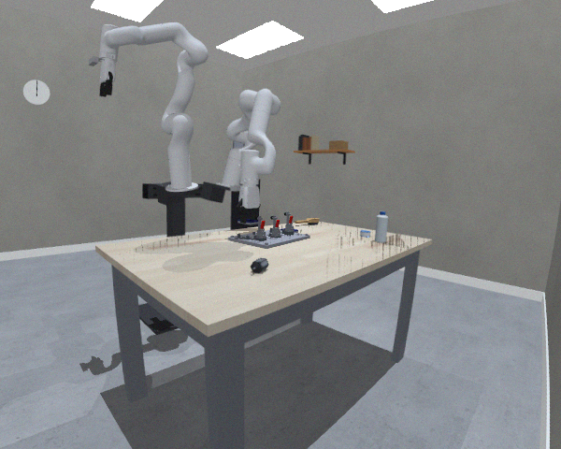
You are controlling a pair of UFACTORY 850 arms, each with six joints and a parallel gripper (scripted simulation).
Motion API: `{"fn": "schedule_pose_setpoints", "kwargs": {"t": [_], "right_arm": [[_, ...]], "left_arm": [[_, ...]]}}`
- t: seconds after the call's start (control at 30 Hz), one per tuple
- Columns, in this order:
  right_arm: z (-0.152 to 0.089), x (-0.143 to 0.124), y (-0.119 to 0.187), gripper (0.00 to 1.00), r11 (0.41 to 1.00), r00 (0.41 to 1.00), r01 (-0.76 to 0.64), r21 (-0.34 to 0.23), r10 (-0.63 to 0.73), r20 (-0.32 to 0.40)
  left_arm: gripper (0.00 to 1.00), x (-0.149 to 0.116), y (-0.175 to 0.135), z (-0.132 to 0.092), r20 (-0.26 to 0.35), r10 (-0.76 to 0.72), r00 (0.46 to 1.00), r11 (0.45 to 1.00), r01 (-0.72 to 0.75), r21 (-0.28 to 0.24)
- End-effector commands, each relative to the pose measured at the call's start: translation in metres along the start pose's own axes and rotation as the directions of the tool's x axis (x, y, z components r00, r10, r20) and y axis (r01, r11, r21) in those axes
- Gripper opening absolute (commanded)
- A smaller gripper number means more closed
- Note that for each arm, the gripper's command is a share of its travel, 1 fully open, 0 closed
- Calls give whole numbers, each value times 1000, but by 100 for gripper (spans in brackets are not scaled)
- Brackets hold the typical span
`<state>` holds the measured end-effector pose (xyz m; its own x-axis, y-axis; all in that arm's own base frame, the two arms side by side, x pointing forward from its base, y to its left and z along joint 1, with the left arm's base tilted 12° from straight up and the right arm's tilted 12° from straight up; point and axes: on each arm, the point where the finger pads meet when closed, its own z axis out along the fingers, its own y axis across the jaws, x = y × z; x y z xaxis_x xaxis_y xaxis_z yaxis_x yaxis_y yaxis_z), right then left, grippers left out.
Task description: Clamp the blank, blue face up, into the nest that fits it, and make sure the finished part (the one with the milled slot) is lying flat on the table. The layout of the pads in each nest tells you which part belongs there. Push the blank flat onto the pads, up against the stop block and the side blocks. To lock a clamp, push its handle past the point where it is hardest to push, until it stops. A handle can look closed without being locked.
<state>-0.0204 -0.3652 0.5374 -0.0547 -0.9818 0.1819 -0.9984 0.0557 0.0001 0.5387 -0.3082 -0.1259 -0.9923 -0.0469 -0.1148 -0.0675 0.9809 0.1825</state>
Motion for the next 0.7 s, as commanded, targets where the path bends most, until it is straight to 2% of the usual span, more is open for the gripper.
{"fn": "schedule_pose_setpoints", "kwargs": {"t": [0.0,0.67], "right_arm": [[-1,0,0,100,1000,1000,0,0,0,-2],[-1,0,0,100,1000,1000,0,0,0,-2]], "left_arm": [[0,-1,-1,-1,2,0,1000,1000,0,2],[0,-2,-1,7,2,0,1000,1000,0,2]]}}
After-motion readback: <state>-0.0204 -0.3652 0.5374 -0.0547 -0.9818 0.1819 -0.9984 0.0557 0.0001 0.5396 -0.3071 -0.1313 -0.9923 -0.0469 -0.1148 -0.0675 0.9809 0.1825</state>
